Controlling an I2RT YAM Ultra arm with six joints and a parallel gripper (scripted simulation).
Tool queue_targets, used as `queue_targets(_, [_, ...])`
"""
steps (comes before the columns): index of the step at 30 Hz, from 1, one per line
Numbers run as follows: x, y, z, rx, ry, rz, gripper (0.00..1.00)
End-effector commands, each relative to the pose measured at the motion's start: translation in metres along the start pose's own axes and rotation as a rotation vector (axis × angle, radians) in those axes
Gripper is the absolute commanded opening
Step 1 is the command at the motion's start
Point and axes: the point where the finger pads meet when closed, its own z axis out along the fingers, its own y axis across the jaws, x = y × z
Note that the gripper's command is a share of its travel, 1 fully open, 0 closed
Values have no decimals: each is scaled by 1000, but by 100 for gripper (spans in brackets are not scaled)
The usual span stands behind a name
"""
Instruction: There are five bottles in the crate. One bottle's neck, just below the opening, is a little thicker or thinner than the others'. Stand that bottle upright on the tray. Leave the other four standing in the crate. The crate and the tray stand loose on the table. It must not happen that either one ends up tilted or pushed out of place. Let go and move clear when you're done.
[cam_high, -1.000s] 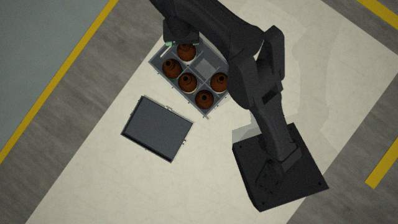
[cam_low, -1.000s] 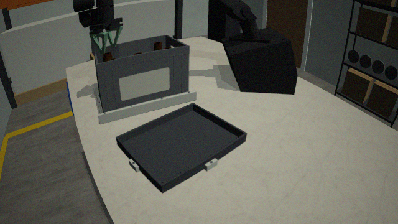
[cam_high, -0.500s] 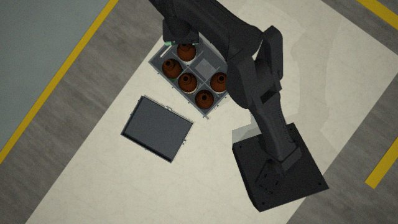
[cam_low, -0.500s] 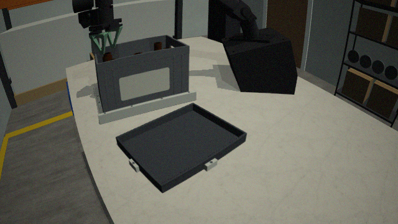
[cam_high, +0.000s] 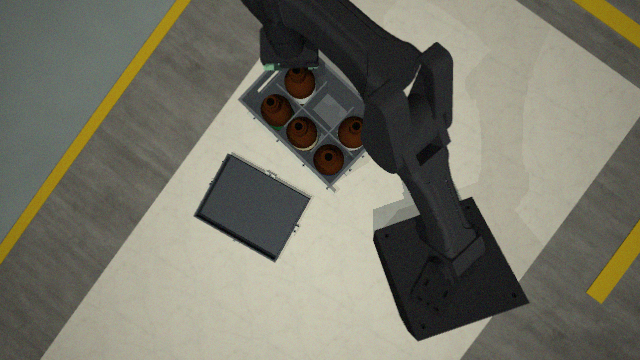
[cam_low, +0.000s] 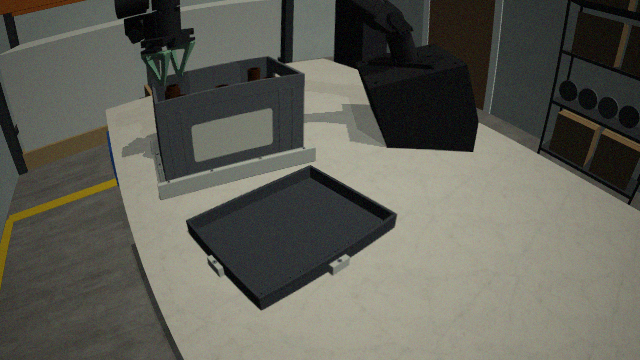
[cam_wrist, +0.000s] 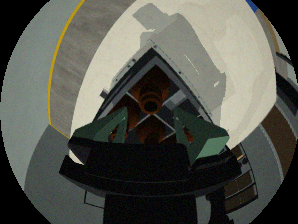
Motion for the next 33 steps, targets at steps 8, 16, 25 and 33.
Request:
queue_targets(8, [-8, 5, -21, -32, -44, 1, 61])
queue_targets(16, [-12, 7, -23, -44, -59, 4, 61])
queue_targets(25, [-12, 7, -23, -44, -59, 4, 61])
queue_targets(33, [-12, 7, -23, -44, -59, 4, 61])
